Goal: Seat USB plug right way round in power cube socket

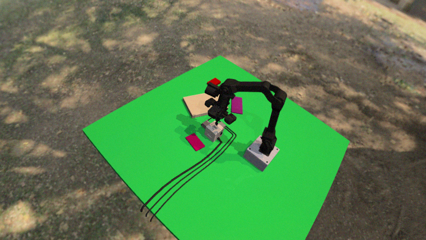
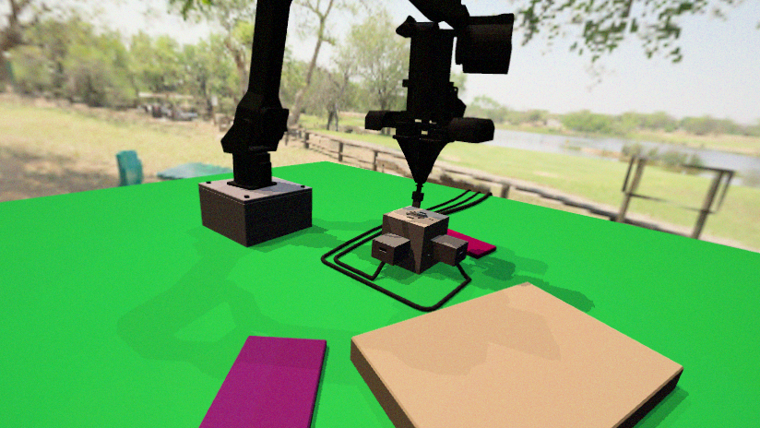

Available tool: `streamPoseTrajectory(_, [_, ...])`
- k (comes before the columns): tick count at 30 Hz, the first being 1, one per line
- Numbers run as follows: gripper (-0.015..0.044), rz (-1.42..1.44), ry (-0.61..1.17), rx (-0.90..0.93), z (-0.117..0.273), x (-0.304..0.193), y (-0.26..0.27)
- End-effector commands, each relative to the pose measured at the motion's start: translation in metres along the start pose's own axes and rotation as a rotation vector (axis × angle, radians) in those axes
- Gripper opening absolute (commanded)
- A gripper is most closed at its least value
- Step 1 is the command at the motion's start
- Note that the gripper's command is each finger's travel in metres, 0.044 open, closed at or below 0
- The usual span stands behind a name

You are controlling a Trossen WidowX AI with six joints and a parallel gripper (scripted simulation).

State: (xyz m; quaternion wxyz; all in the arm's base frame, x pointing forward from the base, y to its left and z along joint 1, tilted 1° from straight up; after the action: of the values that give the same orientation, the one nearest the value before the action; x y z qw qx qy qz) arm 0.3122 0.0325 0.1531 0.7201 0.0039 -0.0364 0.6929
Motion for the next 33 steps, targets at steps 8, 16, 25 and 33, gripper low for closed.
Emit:
streamPoseTrajectory(8, [0.0000, 0.004, -0.011, -0.002, -0.0015, 0.0002, 0.0002])
streamPoseTrajectory(16, [0.0000, 0.004, -0.017, -0.003, -0.0025, 0.0002, 0.0003])
streamPoseTrajectory(25, [0.0000, 0.004, -0.024, -0.004, -0.0036, 0.0003, 0.0004])
streamPoseTrajectory(33, [0.0000, 0.004, -0.030, -0.005, -0.0046, 0.0003, 0.0005])
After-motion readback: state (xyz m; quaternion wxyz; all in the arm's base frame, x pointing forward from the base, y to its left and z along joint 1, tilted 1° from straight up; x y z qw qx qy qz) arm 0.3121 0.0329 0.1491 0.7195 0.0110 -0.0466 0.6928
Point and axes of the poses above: the point midway between the two fingers, 35 mm back from their tips, its own z axis back along the fingers, its own y axis across the jaws, x = y × z, the point moved 6 cm from there along z, back along the fingers, and after that the axes turned 10 degrees about z, right-handed, at the moved point
